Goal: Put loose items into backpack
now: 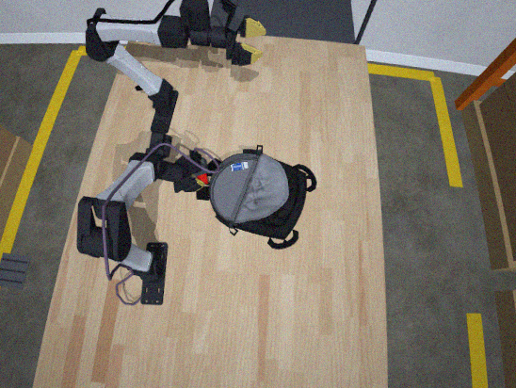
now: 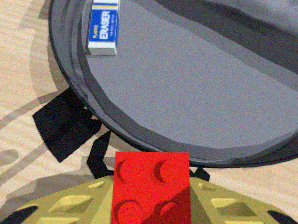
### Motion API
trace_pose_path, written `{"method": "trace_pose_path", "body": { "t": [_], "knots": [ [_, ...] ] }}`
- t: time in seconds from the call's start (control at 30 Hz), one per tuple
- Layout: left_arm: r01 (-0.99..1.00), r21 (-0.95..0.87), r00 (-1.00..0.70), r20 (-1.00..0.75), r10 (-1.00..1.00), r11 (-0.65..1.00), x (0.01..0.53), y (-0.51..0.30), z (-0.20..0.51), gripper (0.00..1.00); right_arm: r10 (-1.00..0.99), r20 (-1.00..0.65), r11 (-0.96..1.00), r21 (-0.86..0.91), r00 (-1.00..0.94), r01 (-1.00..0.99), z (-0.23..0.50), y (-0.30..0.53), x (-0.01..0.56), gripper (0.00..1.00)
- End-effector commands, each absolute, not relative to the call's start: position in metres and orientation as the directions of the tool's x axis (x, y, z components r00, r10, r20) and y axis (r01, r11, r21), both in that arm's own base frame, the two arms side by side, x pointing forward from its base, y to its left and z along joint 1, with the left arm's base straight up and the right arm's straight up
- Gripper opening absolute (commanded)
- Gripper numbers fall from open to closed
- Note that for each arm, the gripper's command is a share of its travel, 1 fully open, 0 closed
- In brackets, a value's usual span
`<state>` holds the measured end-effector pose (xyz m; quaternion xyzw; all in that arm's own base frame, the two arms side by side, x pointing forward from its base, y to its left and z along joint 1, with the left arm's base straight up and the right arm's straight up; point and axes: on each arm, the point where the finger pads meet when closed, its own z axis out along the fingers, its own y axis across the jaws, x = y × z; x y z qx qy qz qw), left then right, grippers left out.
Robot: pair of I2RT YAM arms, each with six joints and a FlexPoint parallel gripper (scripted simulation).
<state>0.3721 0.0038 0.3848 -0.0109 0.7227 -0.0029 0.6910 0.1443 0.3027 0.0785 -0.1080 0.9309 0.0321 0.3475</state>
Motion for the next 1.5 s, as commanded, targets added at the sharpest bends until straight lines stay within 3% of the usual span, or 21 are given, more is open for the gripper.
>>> {"method": "trace_pose_path", "body": {
  "t": [0.0,0.3,1.47],
  "knots": [
    [-0.004,-0.017,-0.001,-1.0,-0.017,1.0,0.371,0.004,0.401,0.9,-0.158,-0.662,0.976,0.008,-0.732,-0.217,0.085,0.307,0.145,0.26],
    [-0.004,-0.017,-0.001,-1.0,-0.017,1.0,0.371,0.004,0.401,0.9,-0.158,-0.663,0.976,0.008,-0.732,-0.218,0.085,0.306,0.145,0.26],
    [-0.004,-0.017,-0.001,-1.0,-0.017,1.0,0.371,0.004,0.401,0.9,-0.157,-0.666,0.975,0.013,-0.73,-0.222,0.087,0.335,0.251,0.26]
  ]
}}
